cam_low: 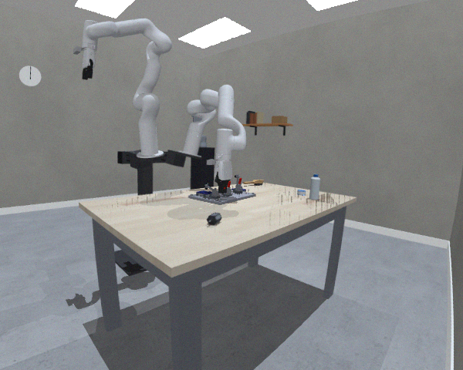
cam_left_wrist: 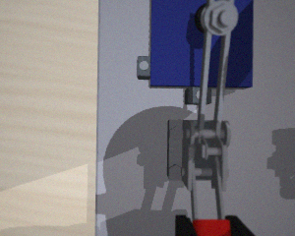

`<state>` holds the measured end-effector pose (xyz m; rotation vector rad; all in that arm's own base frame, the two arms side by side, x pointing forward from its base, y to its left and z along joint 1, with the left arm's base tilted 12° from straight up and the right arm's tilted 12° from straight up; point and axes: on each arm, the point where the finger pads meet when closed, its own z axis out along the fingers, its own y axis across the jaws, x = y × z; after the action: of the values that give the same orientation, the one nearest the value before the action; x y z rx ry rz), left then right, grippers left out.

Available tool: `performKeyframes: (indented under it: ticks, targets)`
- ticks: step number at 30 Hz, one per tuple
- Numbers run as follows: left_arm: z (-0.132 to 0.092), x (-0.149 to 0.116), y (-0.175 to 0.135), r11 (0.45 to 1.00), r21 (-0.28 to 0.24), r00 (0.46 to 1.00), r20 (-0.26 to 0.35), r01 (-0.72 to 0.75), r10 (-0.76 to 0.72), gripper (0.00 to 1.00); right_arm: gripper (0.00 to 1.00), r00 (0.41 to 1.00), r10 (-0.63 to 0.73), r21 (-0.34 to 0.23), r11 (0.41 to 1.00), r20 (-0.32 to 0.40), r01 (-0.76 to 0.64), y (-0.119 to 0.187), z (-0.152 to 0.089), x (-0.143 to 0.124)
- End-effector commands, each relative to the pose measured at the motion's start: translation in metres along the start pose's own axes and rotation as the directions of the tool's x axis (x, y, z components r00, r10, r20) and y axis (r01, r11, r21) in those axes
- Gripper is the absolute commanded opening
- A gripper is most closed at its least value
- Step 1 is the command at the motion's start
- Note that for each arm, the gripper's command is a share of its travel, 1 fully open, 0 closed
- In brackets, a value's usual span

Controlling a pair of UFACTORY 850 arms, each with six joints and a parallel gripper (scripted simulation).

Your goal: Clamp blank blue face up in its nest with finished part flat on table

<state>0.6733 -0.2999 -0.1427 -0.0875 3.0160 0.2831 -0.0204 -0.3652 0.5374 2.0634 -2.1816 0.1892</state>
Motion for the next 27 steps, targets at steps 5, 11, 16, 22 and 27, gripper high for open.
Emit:
performKeyframes:
  ticks: [5,11,16,22,27]
  targets:
    - [0.004,-0.0048,-0.0006,1.0,0.001,1.0,0.002,0.0,0.0,0.0,1.0,1.0,0.0,0.0,1.0,-0.002,0.0,0.0,-0.0009,0.0004]
    - [0.006,-0.0061,-0.0006,1.0,0.001,1.0,0.002,0.0,0.0,0.0,1.0,1.0,0.0,0.0,1.0,-0.002,0.0,0.0,-0.0009,0.0004]
    - [0.0084,-0.0073,-0.0006,1.0,0.001,1.0,0.002,0.0,0.0,0.0,1.0,1.0,0.0,0.0,1.0,-0.002,0.0,0.0,-0.0009,0.0004]
    - [0.0107,-0.0083,-0.0006,1.0,0.001,1.0,0.002,0.0,0.0,0.0,1.0,1.0,0.0,0.0,1.0,-0.002,0.0,0.0,-0.0009,0.0004]
    - [0.0116,-0.0087,-0.0006,1.0,0.001,1.0,0.002,0.0,0.0,0.0,1.0,1.0,0.0,0.0,1.0,-0.002,0.0,0.0,-0.0009,0.0004]
